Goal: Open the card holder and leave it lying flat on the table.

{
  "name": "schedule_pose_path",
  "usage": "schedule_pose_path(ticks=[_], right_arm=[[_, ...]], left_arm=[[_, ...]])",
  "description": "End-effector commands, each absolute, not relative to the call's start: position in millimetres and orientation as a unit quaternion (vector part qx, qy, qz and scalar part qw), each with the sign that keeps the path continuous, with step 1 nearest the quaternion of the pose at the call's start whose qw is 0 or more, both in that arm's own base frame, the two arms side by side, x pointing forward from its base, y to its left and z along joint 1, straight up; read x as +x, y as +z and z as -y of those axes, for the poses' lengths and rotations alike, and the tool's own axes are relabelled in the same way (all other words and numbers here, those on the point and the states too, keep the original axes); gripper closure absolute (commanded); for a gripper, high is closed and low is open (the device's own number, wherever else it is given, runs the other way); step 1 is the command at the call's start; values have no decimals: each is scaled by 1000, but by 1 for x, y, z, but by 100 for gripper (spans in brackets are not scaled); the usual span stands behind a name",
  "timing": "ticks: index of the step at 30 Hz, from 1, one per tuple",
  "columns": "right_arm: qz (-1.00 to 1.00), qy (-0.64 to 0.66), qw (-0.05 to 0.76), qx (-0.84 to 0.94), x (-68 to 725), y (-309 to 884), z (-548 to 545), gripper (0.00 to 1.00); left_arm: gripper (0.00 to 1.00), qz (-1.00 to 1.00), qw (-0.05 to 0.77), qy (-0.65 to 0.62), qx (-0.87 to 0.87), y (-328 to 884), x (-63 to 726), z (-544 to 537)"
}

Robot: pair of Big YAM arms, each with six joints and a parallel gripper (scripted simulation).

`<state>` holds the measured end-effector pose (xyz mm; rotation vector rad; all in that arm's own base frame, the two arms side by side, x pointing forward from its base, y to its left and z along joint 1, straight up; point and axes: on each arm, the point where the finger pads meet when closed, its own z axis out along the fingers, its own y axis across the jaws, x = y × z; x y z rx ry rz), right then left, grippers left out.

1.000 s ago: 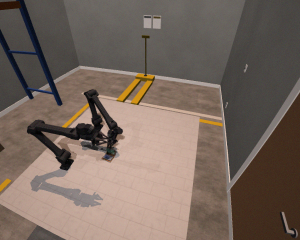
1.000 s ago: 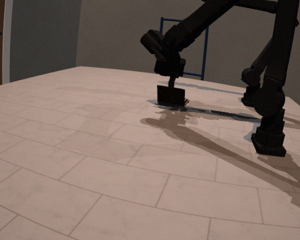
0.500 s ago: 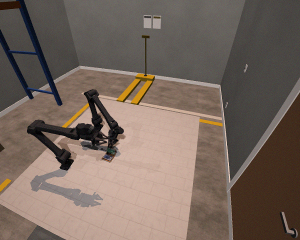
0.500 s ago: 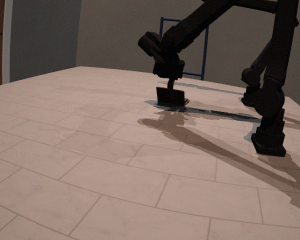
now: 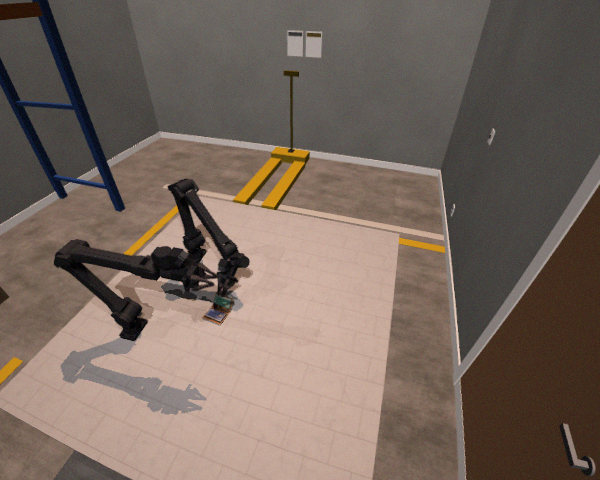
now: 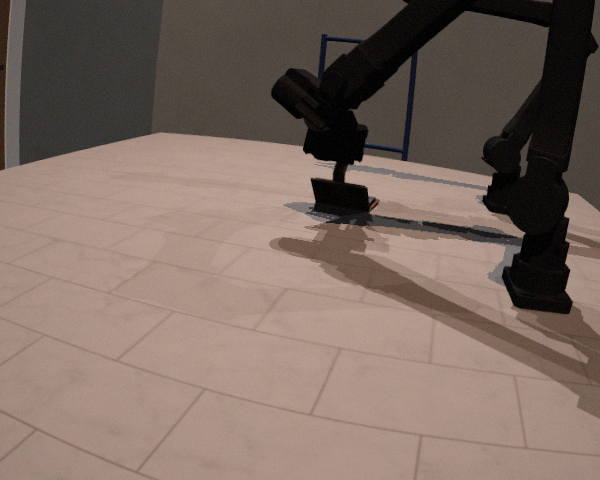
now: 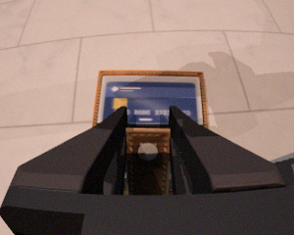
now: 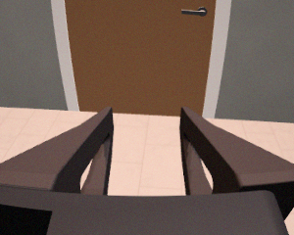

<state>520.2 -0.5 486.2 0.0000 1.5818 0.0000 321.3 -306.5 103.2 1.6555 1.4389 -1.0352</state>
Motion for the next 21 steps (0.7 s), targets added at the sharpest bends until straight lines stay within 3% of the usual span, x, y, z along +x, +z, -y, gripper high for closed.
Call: schedule_pose_path(ticks=[1, 21], right_arm=[[-694, 0, 720, 0, 519, 513, 0, 64], [-694, 0, 720, 0, 519, 513, 0, 64]], left_arm=[[79, -556, 348, -400, 640, 97, 325, 303], [79, -558, 346, -402, 638, 85, 326, 289]])
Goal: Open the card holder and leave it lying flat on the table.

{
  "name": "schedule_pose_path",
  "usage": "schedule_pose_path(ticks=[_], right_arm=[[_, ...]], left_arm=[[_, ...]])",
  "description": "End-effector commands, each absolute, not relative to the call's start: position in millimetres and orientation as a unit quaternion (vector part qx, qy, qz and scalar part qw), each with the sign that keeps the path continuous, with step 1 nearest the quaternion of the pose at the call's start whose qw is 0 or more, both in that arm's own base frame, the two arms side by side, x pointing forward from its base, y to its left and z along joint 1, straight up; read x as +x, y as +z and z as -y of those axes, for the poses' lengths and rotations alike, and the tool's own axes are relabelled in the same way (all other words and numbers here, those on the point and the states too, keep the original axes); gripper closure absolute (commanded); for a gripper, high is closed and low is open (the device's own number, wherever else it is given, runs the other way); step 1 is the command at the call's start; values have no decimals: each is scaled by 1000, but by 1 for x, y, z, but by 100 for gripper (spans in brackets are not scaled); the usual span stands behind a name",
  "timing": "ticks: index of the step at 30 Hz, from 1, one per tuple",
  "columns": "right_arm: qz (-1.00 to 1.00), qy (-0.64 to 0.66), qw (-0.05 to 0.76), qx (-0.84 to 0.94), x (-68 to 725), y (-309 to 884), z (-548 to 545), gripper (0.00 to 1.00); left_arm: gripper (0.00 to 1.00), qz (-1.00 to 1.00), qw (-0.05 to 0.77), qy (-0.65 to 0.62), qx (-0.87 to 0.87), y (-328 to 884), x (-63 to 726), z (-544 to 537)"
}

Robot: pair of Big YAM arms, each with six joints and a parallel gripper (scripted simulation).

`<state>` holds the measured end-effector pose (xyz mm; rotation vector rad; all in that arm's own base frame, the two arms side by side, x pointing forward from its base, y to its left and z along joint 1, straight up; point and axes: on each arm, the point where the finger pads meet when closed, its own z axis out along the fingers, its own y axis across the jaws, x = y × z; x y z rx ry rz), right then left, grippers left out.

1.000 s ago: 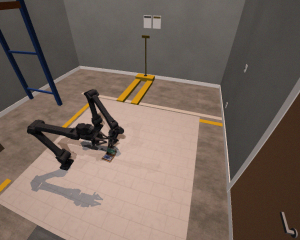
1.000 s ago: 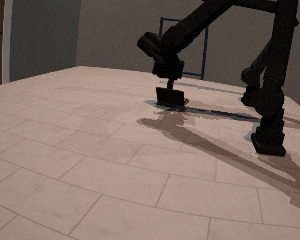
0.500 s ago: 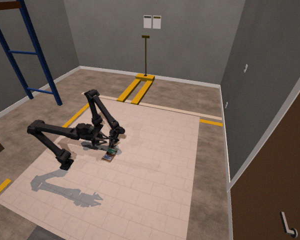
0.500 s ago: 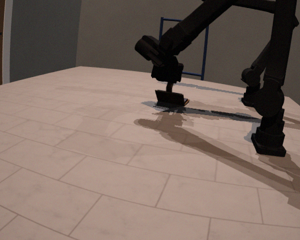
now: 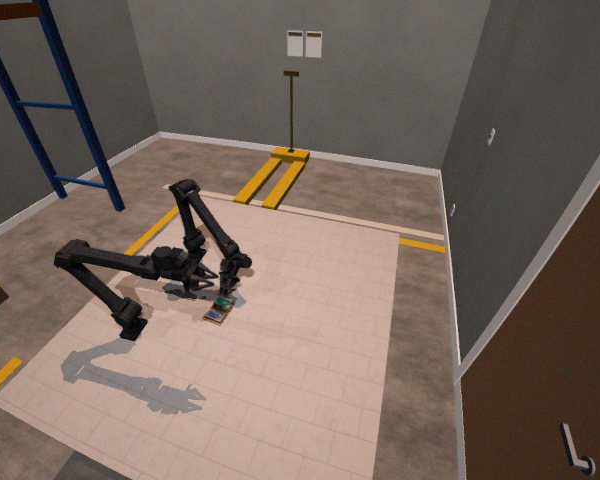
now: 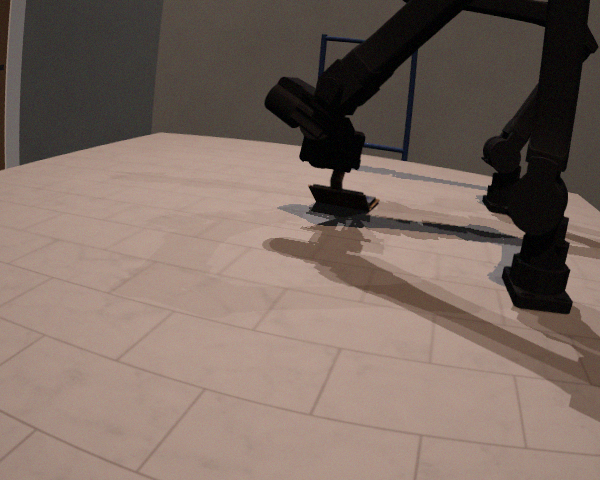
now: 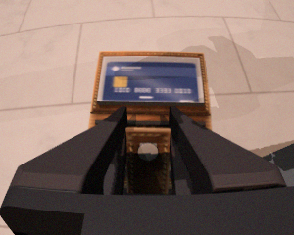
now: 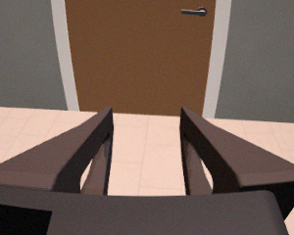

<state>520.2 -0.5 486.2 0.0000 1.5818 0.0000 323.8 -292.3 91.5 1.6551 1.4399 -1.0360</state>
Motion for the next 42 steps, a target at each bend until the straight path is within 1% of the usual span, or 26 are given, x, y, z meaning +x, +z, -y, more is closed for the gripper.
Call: schedule_pose_path(ticks=[1, 3, 4, 20, 21, 33, 34, 36, 37, 42], right_arm=[[-694, 0, 720, 0, 519, 513, 0, 64], [-695, 0, 719, 0, 519, 512, 0, 64], [-694, 0, 720, 0, 519, 513, 0, 64], [-695, 0, 719, 0, 519, 512, 0, 64], [-694, 0, 720, 0, 519, 513, 0, 64], [-694, 0, 720, 0, 519, 513, 0, 64], [-694, 0, 720, 0, 519, 513, 0, 64], [-694, 0, 720, 0, 519, 513, 0, 64], [-695, 0, 719, 0, 519, 512, 0, 64], [-694, 0, 720, 0, 519, 513, 0, 64]], left_arm=[[79, -558, 346, -402, 638, 85, 326, 289], [79, -551, 356, -397, 643, 92, 329, 289], [79, -560, 341, -404, 638, 79, 320, 285], [79, -552, 354, -398, 642, 80, 331, 278], [79, -560, 341, -405, 637, 68, 321, 274], [79, -558, 345, -403, 638, 62, 325, 267], [57, -562, 345, -403, 635, 65, 330, 269], [57, -562, 345, -403, 635, 65, 330, 269], [57, -545, 361, -394, 646, 78, 334, 275], [57, -544, 361, -394, 647, 79, 330, 275]])
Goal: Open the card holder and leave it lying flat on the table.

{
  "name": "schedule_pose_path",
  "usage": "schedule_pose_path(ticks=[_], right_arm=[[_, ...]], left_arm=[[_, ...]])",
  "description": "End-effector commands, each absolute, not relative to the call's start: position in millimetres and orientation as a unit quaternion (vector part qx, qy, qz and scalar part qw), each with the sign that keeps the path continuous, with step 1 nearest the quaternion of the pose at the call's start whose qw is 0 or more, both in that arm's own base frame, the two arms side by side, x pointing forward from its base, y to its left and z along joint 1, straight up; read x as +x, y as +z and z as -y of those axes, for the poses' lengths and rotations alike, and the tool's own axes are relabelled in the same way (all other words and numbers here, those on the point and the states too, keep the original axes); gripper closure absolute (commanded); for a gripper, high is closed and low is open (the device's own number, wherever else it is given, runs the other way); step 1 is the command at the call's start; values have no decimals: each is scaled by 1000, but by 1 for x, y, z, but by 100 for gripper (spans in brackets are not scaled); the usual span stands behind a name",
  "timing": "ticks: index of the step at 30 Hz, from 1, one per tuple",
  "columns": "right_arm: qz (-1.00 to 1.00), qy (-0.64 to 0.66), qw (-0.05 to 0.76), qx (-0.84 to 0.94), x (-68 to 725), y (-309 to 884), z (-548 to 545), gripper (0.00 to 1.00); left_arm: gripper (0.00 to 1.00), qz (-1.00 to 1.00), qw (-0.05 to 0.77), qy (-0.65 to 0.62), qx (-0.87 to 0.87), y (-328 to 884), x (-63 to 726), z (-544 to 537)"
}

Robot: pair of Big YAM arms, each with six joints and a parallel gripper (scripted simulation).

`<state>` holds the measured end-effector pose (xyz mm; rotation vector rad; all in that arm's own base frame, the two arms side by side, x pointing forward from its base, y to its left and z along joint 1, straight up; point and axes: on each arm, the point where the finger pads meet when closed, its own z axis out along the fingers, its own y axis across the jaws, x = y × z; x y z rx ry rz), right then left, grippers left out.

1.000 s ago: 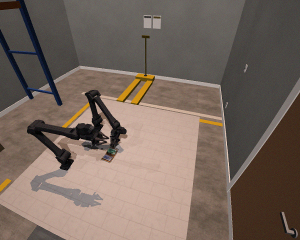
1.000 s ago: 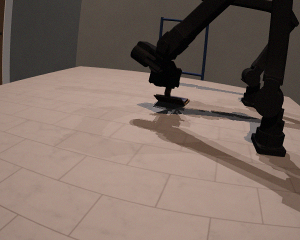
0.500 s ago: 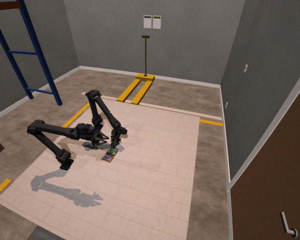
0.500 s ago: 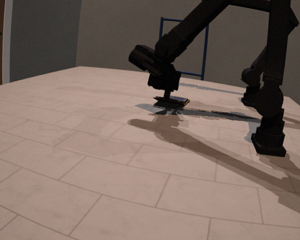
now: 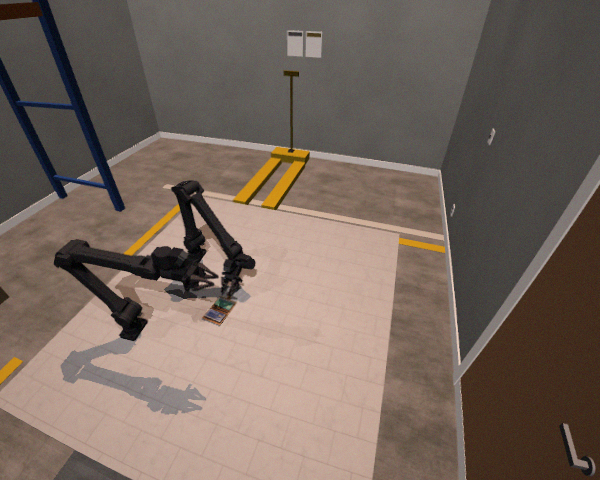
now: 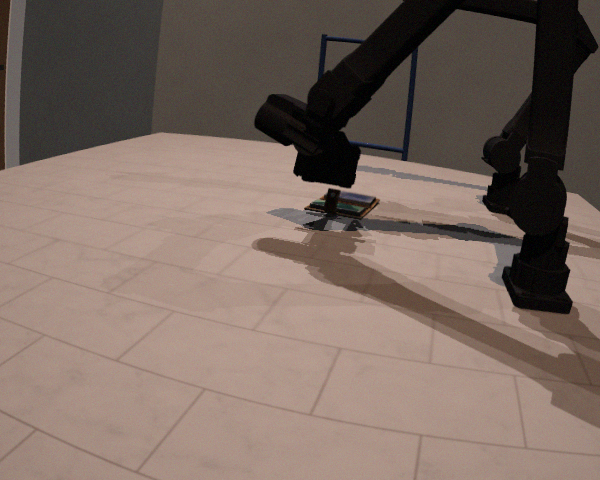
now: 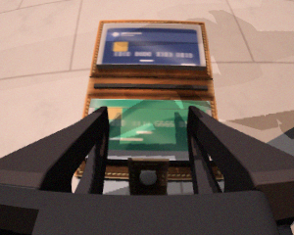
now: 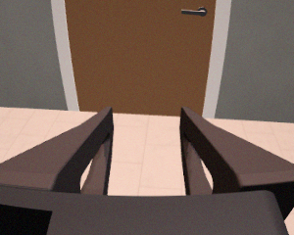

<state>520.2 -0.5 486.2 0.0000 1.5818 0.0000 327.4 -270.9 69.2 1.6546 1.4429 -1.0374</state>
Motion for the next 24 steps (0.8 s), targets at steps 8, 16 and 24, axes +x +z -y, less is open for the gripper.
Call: schedule_pose_path(ticks=[8, 16, 24], right_arm=[[-694, 0, 720, 0, 519, 513, 0, 64], [-694, 0, 720, 0, 519, 513, 0, 64], [-694, 0, 720, 0, 519, 513, 0, 64]], left_arm=[[57, -544, 361, -394, 647, 79, 330, 275], [57, -534, 376, -385, 652, 116, 346, 280], [57, -535, 375, -386, 651, 137, 346, 280]])
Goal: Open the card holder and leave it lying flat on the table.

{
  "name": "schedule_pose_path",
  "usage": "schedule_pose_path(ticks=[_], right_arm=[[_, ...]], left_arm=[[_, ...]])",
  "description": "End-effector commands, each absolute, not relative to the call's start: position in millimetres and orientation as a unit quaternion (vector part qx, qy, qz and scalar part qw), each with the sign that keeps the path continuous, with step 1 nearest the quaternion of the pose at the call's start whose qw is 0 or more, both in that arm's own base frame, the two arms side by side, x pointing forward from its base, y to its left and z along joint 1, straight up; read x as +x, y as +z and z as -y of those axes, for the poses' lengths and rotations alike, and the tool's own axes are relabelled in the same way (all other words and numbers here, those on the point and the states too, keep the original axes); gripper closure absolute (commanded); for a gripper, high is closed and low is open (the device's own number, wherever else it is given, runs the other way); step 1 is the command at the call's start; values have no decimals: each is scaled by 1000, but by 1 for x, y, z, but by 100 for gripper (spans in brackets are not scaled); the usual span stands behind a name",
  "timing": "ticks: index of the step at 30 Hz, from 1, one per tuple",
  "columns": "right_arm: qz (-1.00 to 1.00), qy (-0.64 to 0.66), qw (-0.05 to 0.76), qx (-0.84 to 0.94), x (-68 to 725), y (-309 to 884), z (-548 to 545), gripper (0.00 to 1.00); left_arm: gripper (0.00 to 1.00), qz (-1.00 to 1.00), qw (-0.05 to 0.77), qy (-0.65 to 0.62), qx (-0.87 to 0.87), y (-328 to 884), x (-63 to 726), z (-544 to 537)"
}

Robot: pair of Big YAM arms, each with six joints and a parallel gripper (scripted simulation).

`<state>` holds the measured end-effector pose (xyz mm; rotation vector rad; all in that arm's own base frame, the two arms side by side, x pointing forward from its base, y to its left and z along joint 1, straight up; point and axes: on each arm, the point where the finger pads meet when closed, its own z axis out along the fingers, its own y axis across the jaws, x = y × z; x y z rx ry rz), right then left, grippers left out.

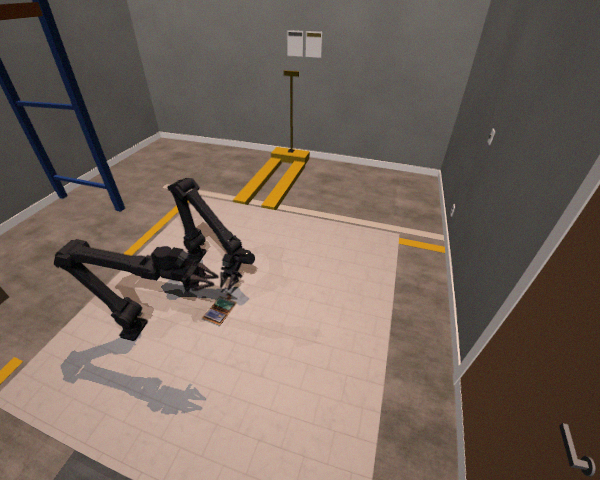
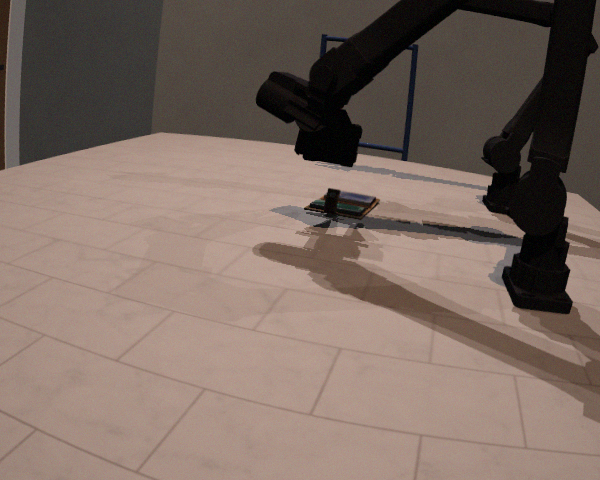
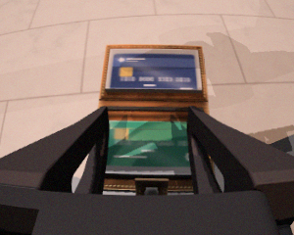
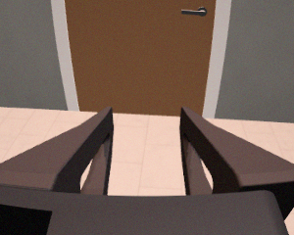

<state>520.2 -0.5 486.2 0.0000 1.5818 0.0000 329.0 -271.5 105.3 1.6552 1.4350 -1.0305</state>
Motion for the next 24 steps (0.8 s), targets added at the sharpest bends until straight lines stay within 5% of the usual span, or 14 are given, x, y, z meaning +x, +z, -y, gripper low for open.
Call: schedule_pose_path(ticks=[1, 24], right_arm=[[-694, 0, 720, 0, 519, 513, 0, 64], [-694, 0, 720, 0, 519, 513, 0, 64]], left_arm=[[57, -539, 389, -375, 646, 144, 356, 276], [57, -648, 434, -269, 565, 194, 436, 243]])
